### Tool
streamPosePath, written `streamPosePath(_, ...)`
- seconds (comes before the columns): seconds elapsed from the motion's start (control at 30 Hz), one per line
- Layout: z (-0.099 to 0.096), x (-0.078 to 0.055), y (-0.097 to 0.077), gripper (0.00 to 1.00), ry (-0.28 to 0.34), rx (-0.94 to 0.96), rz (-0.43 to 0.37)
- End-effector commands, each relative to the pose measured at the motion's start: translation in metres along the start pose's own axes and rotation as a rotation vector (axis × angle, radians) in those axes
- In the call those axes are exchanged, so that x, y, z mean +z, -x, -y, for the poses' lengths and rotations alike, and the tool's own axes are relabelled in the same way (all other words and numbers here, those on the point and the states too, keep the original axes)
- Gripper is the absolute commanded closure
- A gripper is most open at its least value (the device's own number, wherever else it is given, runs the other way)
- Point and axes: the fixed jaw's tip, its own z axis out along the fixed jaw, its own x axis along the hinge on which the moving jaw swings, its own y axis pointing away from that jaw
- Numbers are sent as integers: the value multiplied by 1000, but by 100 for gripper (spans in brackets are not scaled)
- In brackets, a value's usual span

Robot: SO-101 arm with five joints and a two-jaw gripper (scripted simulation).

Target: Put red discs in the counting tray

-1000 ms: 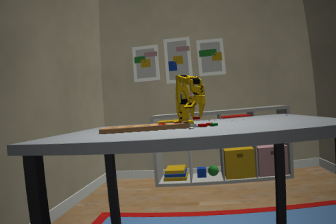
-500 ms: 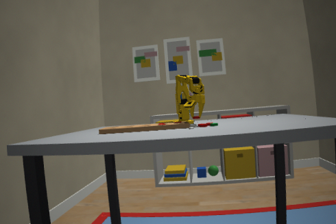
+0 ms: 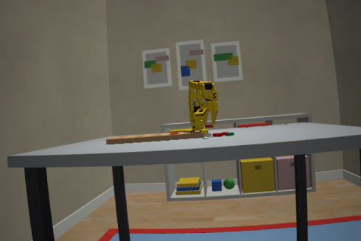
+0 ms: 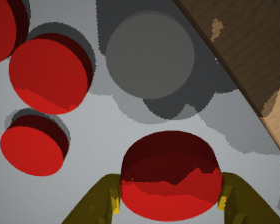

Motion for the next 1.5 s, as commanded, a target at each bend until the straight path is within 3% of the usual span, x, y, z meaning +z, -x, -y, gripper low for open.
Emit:
streamPosePath(0.0,-6,-11,13,100,52,37,34)
streamPosePath(0.9,23,-12,78,100,46,347,43)
streamPosePath(1.47,30,-11,88,100,47,398,46)
